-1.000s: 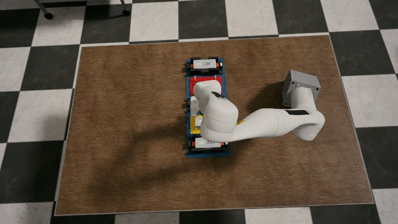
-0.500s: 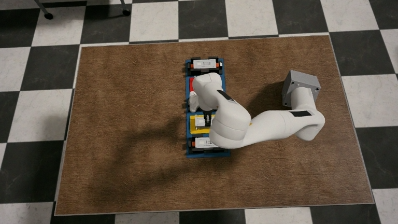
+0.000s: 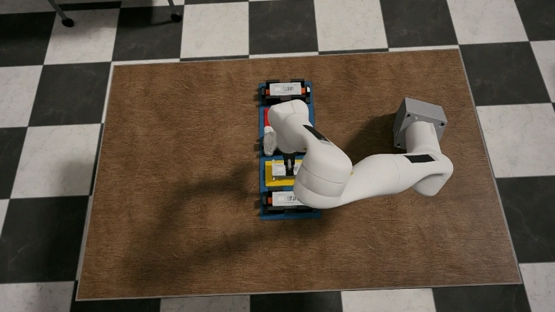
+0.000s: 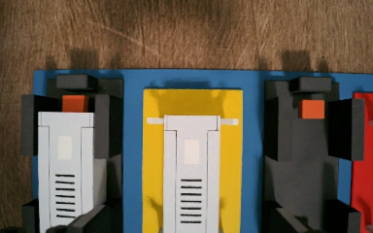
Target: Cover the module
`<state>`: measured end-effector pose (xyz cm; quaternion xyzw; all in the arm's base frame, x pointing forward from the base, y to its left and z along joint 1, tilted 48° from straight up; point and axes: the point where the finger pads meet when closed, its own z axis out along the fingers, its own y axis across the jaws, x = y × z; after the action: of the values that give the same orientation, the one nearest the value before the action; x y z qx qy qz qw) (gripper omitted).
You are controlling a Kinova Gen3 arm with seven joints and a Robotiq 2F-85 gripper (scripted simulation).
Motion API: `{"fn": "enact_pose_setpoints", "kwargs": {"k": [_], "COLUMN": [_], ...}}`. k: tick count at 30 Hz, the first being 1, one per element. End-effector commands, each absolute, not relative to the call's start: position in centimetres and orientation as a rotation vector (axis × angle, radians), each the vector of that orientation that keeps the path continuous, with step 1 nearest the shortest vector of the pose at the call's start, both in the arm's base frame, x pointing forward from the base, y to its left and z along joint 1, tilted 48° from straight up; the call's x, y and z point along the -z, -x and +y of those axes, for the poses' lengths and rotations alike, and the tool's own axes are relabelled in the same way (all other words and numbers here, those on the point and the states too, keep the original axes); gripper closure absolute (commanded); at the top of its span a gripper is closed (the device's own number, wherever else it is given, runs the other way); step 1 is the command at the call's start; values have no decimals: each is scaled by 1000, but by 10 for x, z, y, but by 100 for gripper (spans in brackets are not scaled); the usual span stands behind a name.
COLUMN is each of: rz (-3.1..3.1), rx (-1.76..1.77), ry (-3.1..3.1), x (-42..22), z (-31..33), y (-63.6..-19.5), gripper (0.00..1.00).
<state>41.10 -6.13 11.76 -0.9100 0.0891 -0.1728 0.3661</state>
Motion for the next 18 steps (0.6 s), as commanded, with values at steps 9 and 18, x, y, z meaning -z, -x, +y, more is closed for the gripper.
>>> {"fn": "enact_pose_setpoints", "kwargs": {"k": [9, 18], "rz": [230, 230], "rx": [446, 446], "ry": [2340, 2340], "x": [-116, -113], "z": [-60, -57], "y": [-412, -414], "gripper": [0, 0]}}
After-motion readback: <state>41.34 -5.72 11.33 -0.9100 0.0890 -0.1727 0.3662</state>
